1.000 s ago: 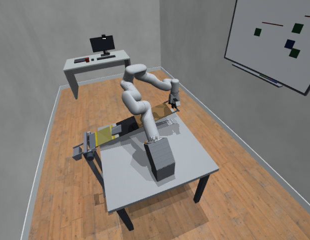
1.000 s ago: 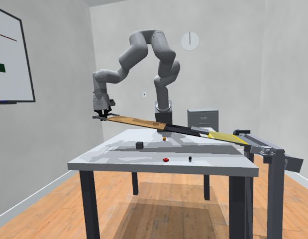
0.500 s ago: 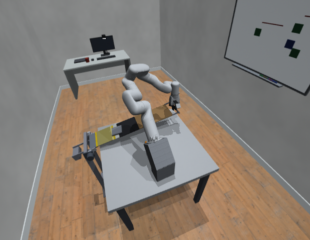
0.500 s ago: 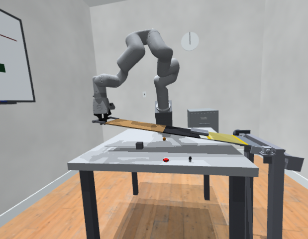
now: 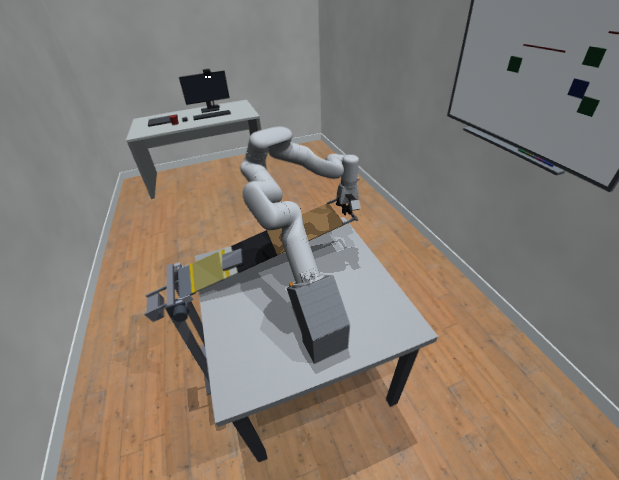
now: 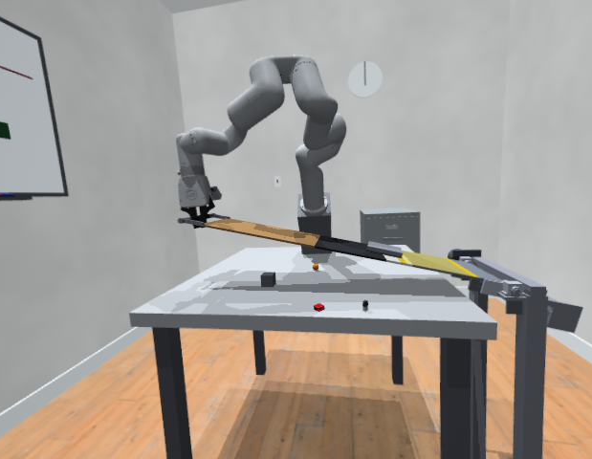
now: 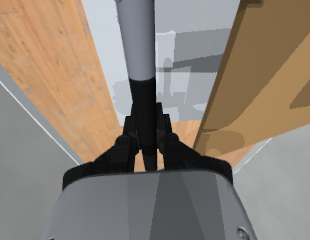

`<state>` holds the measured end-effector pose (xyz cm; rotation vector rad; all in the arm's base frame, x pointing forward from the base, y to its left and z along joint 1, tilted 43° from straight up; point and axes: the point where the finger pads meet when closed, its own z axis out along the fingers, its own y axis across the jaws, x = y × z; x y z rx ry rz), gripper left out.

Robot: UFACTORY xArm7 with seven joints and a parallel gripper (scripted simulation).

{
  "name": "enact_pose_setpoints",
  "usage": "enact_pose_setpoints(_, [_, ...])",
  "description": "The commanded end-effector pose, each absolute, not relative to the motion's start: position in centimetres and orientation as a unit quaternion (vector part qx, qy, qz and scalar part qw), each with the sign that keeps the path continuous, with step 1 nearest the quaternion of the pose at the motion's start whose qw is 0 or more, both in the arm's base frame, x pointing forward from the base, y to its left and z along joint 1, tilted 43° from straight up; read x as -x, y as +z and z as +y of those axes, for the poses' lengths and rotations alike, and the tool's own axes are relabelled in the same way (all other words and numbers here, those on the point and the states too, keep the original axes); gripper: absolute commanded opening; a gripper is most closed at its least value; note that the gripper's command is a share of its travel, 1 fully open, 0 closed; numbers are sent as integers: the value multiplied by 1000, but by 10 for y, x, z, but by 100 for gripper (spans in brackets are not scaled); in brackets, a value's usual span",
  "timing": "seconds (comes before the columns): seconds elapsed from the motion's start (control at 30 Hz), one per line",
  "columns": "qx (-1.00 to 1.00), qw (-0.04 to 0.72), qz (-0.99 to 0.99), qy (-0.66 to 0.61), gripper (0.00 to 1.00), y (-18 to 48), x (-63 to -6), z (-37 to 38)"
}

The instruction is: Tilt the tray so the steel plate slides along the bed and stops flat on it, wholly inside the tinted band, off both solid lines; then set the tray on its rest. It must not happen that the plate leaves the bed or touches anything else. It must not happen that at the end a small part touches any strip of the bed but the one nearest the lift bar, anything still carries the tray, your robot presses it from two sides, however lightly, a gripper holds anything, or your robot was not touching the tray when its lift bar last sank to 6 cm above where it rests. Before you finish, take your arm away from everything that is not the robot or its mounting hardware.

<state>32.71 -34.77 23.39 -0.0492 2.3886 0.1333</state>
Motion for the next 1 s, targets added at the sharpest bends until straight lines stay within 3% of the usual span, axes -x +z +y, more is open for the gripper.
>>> enact_pose_setpoints(0.0, [10, 366, 930, 34, 0, 210, -349, -355])
enact_pose_setpoints(0.7, [10, 366, 930, 34, 0, 210, -348, -355])
enact_pose_setpoints(0.87, [10, 366, 930, 34, 0, 265, -298, -344])
enact_pose_setpoints(0.97, [10, 366, 930, 34, 0, 258, -304, -345])
